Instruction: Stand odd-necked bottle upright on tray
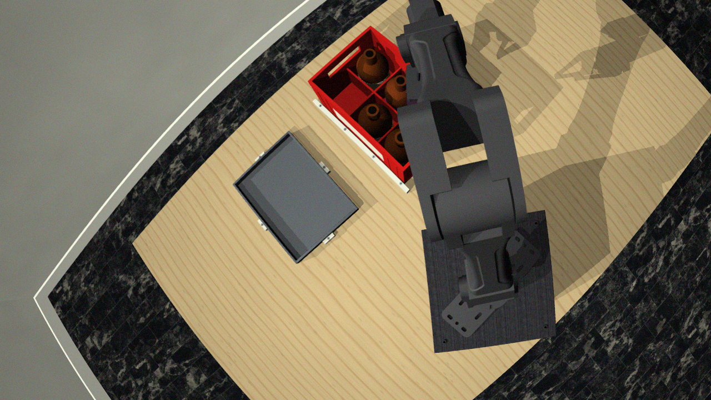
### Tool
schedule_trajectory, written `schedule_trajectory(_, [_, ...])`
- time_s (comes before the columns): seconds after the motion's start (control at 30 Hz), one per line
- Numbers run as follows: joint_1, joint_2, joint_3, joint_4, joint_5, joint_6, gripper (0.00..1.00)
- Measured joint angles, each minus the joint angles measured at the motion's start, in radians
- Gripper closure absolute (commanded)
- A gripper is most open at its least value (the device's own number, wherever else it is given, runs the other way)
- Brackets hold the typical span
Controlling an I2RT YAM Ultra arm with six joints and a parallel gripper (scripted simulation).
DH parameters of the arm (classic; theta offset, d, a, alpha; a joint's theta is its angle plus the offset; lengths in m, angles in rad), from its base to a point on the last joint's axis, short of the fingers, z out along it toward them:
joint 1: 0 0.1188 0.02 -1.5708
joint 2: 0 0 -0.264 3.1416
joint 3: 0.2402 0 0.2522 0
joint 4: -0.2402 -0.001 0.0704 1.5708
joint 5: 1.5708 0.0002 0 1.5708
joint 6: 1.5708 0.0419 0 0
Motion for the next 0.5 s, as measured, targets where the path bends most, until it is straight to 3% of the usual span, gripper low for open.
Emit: schedule_trajectory(0.5, [0.0,0.016,-0.021,0.03,0.0,0.004,0.39])
